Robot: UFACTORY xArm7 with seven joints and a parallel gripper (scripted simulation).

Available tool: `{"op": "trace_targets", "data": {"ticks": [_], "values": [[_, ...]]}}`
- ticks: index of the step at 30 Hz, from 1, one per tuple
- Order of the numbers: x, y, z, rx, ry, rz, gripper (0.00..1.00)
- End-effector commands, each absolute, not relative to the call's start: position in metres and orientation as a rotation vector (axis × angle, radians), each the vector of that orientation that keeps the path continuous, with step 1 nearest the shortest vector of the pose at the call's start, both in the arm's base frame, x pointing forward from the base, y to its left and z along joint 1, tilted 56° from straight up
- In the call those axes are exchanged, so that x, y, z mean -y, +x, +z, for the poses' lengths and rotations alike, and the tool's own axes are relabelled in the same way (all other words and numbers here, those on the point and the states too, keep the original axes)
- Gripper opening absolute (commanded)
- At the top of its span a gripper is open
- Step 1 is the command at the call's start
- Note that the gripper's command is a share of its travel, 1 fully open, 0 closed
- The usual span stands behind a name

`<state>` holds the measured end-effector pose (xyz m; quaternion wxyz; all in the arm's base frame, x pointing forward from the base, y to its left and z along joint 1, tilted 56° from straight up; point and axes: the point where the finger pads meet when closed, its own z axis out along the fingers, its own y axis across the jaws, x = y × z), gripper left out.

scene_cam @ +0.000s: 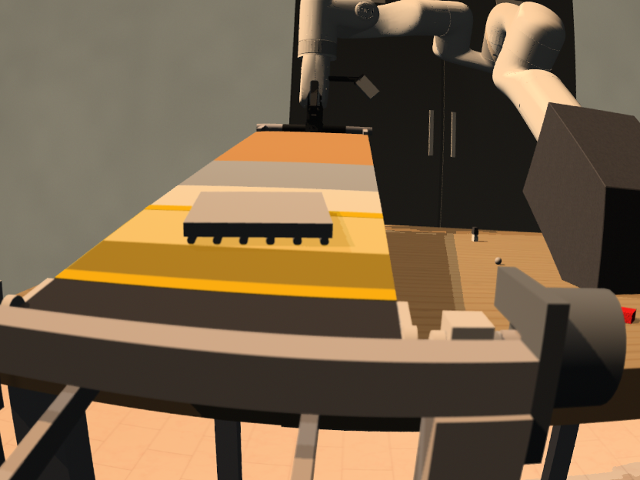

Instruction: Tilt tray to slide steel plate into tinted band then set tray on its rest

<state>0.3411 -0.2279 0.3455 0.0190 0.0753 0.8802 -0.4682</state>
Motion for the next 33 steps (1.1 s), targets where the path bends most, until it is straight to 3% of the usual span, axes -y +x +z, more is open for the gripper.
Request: {"op": "trace_targets", "data": {"ticks": [1, 18, 24, 29, 33], "values": [[0.238, 0.343, 0.341, -2.729, 0.231, -1.455, 0.0], [0.244, 0.342, 0.338, -2.729, 0.231, -1.455, 0.0], [0.169, 0.348, 0.371, -2.729, 0.231, -1.455, 0.0], [0.234, 0.343, 0.343, -2.729, 0.231, -1.455, 0.0], [0.239, 0.343, 0.341, -2.729, 0.231, -1.455, 0.0]]}}
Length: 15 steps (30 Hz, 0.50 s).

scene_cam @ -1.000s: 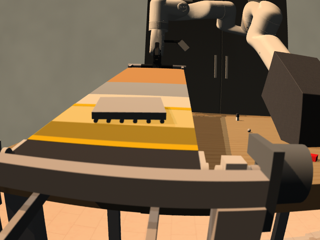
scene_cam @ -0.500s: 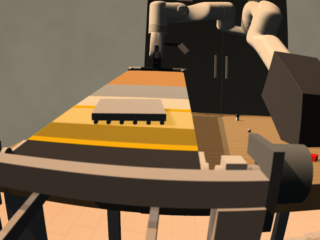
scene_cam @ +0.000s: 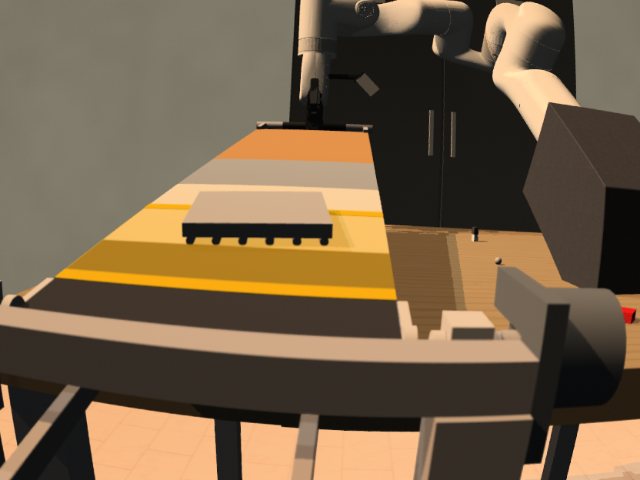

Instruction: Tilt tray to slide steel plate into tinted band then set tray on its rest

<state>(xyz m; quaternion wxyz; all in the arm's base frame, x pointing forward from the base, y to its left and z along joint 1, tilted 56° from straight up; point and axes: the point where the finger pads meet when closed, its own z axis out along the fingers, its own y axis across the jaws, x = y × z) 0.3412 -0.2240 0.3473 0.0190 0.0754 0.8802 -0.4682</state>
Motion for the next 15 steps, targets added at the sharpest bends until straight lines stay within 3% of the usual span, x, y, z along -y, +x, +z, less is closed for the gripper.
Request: {"op": "trace_targets", "data": {"ticks": [1, 15], "values": [[0.2388, 0.3428, 0.3409, -2.729, 0.231, -1.455, 0.0], [0.2449, 0.3424, 0.3379, -2.729, 0.231, -1.455, 0.0]]}}
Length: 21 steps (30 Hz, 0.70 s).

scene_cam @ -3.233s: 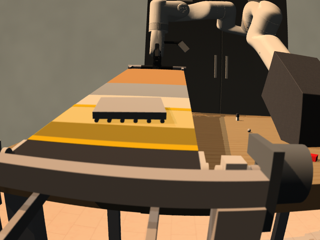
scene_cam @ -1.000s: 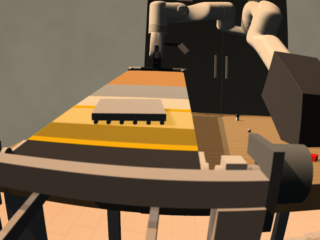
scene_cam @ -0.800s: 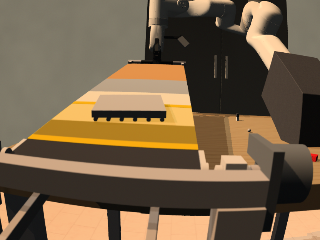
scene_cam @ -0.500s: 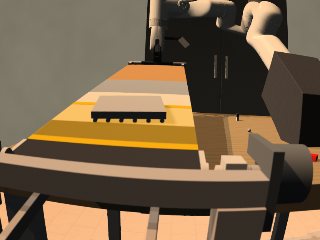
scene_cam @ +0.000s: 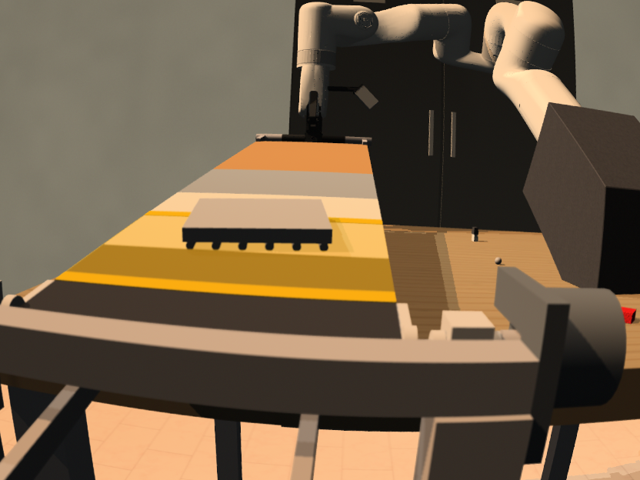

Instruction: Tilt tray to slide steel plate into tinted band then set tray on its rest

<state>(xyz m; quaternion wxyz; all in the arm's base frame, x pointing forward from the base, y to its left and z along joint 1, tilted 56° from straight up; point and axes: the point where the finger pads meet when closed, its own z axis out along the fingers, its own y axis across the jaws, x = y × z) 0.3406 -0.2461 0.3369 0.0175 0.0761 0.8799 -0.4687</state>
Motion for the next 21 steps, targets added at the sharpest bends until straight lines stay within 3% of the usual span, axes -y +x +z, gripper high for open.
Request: {"op": "trace_targets", "data": {"ticks": [1, 4, 10, 15, 21], "values": [[0.245, 0.342, 0.338, -2.729, 0.231, -1.455, 0.0], [0.245, 0.342, 0.338, -2.729, 0.231, -1.455, 0.0], [0.17, 0.347, 0.37, -2.729, 0.231, -1.455, 0.0], [0.235, 0.343, 0.343, -2.729, 0.231, -1.455, 0.0], [0.24, 0.343, 0.34, -2.729, 0.231, -1.455, 0.0]]}}
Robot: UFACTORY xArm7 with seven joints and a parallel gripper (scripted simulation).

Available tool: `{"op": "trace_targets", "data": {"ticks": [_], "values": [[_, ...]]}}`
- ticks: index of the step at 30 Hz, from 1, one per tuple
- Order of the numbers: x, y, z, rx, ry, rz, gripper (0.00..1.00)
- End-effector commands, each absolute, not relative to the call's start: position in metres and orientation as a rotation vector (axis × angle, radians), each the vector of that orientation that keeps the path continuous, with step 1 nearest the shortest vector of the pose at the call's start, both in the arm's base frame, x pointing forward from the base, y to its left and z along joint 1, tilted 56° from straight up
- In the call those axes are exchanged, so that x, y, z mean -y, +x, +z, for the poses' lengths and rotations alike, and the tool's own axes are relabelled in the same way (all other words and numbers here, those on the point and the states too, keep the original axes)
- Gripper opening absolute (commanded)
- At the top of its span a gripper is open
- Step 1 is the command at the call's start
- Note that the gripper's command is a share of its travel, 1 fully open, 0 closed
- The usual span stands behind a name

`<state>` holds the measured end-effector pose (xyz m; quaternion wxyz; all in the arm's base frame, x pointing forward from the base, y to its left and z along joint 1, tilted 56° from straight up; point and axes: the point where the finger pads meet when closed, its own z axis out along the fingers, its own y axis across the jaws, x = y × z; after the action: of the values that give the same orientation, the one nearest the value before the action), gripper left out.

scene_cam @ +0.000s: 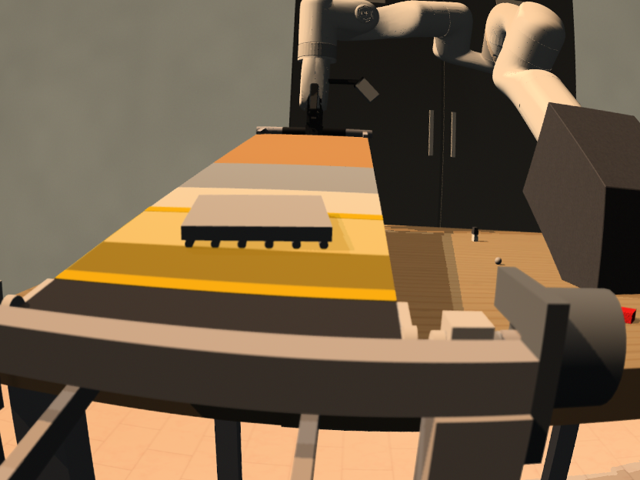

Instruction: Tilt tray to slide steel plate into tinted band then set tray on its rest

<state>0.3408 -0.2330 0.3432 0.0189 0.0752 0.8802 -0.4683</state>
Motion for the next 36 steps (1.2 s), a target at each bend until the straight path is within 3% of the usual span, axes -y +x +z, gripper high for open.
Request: {"op": "trace_targets", "data": {"ticks": [1, 17, 23, 28, 36], "values": [[0.245, 0.342, 0.338, -2.729, 0.231, -1.455, 0.0], [0.246, 0.342, 0.337, -2.729, 0.231, -1.455, 0.0], [0.171, 0.347, 0.37, -2.729, 0.231, -1.455, 0.0], [0.236, 0.343, 0.342, -2.729, 0.231, -1.455, 0.0], [0.246, 0.342, 0.337, -2.729, 0.231, -1.455, 0.0]]}}
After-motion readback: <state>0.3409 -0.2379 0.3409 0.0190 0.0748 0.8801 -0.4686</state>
